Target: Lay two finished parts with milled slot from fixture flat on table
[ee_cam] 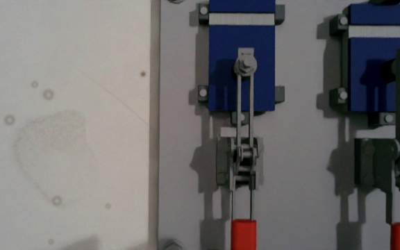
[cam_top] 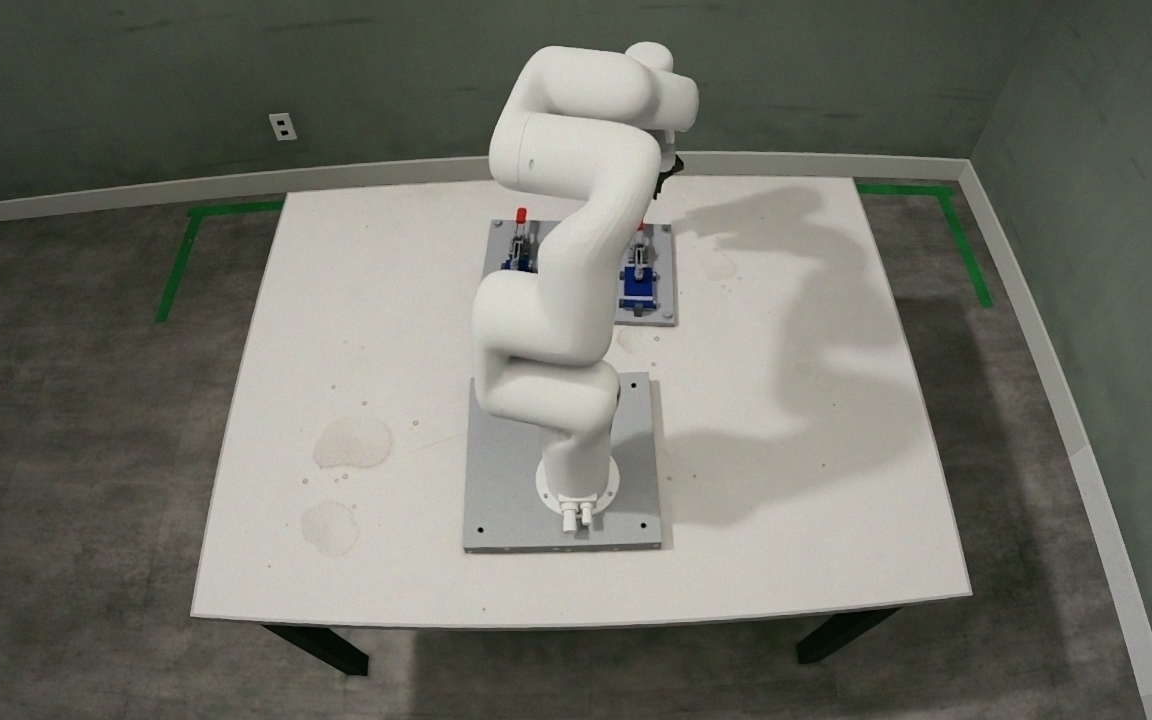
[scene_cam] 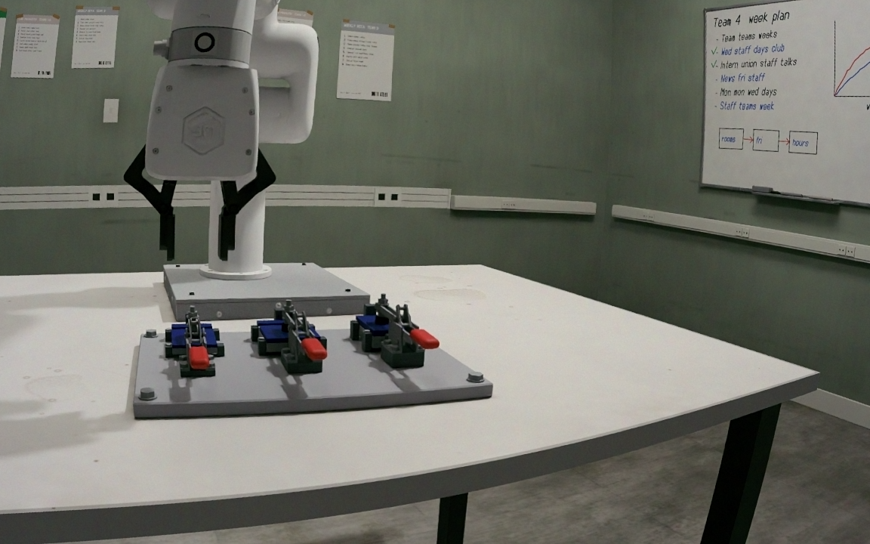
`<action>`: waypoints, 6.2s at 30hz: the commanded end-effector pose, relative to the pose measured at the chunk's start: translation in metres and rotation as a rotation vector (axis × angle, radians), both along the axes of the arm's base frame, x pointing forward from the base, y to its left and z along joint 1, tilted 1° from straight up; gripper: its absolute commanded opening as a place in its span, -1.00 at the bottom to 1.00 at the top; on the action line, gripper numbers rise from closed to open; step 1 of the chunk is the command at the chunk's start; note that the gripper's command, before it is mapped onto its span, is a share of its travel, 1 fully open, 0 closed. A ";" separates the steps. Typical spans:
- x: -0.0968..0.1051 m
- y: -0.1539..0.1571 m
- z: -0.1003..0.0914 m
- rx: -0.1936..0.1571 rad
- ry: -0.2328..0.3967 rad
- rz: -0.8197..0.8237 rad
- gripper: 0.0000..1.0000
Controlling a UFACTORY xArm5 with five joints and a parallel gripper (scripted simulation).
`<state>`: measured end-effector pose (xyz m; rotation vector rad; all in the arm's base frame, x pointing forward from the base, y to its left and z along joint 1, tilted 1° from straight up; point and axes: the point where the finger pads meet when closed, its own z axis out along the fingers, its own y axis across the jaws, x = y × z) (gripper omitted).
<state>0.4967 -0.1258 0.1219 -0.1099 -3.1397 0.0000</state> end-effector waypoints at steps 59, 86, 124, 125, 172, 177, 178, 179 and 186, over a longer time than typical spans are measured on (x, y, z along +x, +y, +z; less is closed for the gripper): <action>0.011 -0.001 -0.077 0.000 0.000 0.000 -0.03; 0.013 -0.001 -0.104 0.000 0.000 0.000 -0.03; 0.013 -0.001 -0.103 0.000 0.000 0.000 -1.00; 0.013 -0.001 -0.103 0.000 0.000 0.000 -1.00; 0.008 0.000 -0.093 0.000 0.000 0.000 -1.00; 0.007 0.000 -0.091 0.000 0.000 0.000 -1.00; 0.007 0.000 -0.091 0.000 0.000 0.000 -1.00; 0.007 0.000 -0.090 0.000 0.000 0.000 -1.00; 0.003 0.000 -0.086 0.000 0.000 0.000 -1.00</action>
